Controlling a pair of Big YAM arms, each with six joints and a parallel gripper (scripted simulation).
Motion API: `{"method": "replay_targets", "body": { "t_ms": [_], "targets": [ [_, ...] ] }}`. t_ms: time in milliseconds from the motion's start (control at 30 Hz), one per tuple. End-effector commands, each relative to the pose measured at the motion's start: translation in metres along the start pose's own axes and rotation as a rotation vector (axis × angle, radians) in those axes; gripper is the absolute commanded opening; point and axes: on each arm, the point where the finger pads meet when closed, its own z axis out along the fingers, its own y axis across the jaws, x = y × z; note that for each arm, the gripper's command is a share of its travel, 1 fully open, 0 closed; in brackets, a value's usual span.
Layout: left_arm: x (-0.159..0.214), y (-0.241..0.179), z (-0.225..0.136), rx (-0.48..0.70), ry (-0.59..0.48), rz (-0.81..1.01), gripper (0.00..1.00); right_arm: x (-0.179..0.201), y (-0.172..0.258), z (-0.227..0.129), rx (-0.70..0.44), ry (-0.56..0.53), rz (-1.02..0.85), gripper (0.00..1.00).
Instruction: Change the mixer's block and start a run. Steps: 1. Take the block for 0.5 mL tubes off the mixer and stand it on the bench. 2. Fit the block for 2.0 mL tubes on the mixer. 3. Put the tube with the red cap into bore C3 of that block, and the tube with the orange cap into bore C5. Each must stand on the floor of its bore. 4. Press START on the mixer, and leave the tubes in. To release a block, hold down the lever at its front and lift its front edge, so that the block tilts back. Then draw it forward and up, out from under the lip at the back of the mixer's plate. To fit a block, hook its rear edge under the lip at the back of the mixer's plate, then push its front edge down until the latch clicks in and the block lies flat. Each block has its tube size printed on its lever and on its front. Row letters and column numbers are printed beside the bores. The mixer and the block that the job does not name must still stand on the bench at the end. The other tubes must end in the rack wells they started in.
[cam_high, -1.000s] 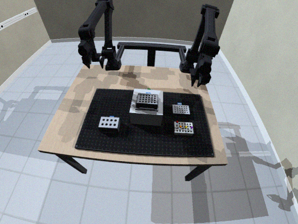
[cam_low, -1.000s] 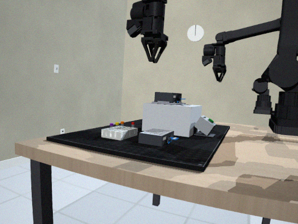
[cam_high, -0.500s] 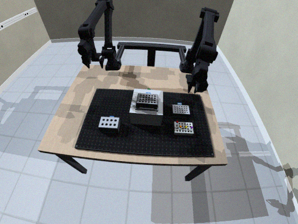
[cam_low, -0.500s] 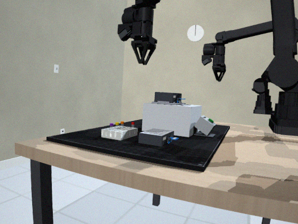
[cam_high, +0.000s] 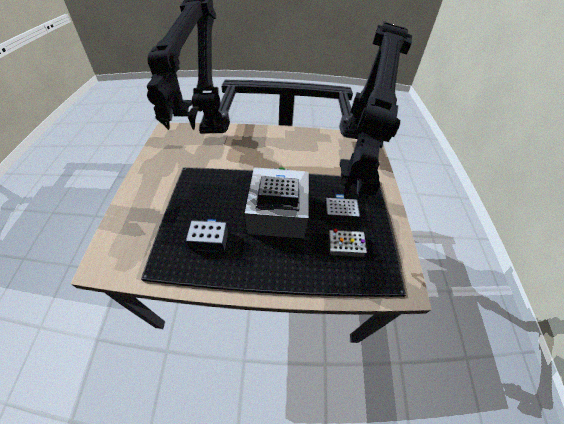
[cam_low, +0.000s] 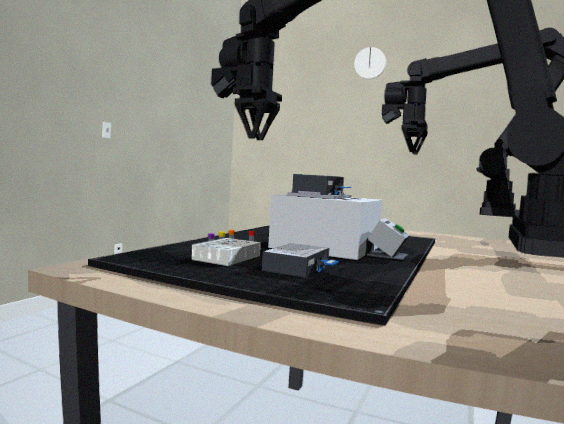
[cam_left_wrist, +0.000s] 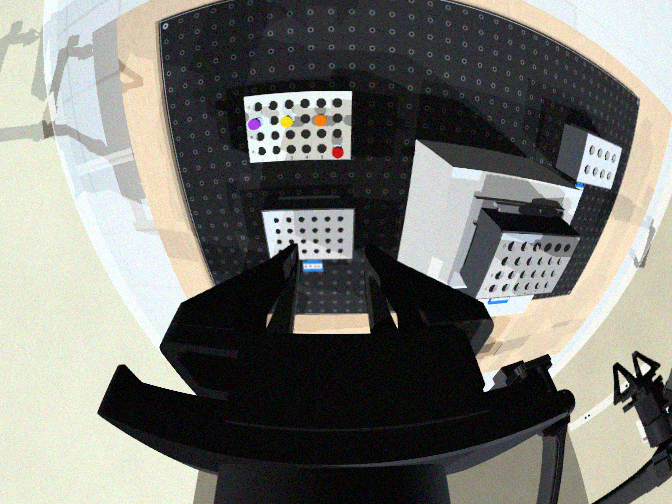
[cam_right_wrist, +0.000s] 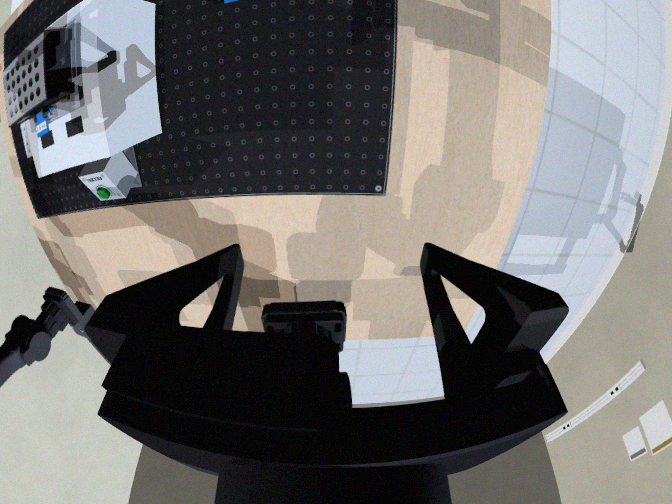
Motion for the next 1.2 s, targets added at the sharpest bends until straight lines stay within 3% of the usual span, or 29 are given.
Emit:
{"method": "replay_targets", "body": {
  "t_ms": [0,300,533,933,1167],
  "targets": [
    [-0.014,0.003,0.011,0.011,-0.028,-0.013,0.36,-0.003,0.003,-0.003,0.004,-0.028,-0.024,1.00],
    [-0.009,-0.010,0.082,0.000,0.013,0.017,0.36,-0.010,0.002,-0.012,0.003,-0.027,-0.023,1.00],
    [-0.014,-0.005,0.089,0.009,-0.021,0.006,0.36,-0.020,0.001,-0.019,0.005,-0.059,-0.021,1.00],
    [-0.011,0.001,0.167,0.002,0.004,-0.003,0.36,-0.026,0.000,-0.025,0.006,-0.078,-0.018,1.00],
    [-0.007,-0.013,0.155,0.007,-0.015,0.002,0.36,-0.027,0.000,-0.027,0.006,-0.082,-0.017,1.00]
  ]
}}
